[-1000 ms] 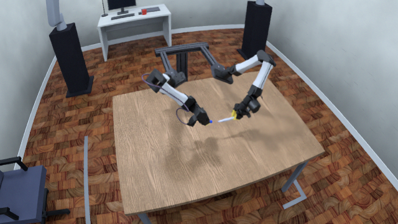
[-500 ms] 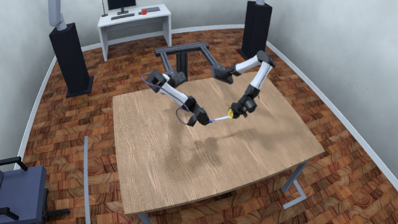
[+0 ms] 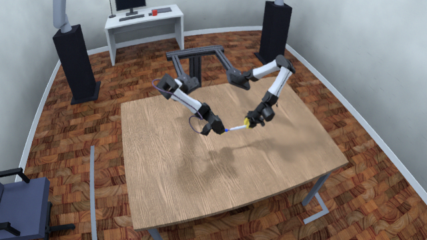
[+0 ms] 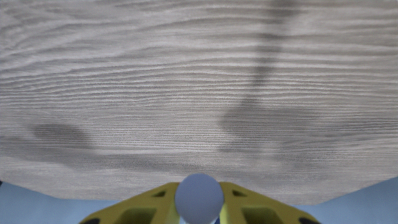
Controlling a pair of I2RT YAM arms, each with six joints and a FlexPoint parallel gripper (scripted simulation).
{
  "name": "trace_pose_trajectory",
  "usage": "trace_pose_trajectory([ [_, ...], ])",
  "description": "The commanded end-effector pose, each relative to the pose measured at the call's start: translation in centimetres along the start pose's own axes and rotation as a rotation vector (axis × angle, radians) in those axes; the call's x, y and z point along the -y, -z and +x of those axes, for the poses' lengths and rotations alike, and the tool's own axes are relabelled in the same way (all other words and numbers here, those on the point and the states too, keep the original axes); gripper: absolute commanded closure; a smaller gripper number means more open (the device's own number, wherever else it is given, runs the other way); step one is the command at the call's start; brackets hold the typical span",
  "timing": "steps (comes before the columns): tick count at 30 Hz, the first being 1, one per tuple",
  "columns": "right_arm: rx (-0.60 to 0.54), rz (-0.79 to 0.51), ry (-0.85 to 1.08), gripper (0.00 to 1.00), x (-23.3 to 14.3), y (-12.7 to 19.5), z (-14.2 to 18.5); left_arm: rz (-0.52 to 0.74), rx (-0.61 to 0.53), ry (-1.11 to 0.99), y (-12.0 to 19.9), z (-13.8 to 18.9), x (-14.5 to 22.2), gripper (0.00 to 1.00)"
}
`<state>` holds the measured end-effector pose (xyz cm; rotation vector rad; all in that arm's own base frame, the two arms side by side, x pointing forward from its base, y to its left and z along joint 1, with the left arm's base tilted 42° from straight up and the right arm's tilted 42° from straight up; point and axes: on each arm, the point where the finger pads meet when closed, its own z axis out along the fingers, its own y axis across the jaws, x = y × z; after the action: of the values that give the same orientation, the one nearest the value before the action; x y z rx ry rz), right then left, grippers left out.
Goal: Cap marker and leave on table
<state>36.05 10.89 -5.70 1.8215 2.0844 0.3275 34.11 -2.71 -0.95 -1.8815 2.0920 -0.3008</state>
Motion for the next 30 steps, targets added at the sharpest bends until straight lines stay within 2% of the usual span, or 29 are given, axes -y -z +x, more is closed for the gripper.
trace_pose_trajectory([
  [1,-0.004,-0.022,0.002,0.93,-0.5,0.2,0.5,0.029,0.0,-0.001,-0.2,1.0,0.9,0.94],
  [14,-0.003,-0.026,-0.004,0.93,-0.6,0.2,0.3,0.025,-0.011,-0.014,-1.4,3.7,0.9,0.94],
  [30,-0.003,-0.026,-0.004,0.93,-0.6,0.2,0.3,0.049,-0.023,-0.009,-0.9,3.1,1.6,0.94],
])
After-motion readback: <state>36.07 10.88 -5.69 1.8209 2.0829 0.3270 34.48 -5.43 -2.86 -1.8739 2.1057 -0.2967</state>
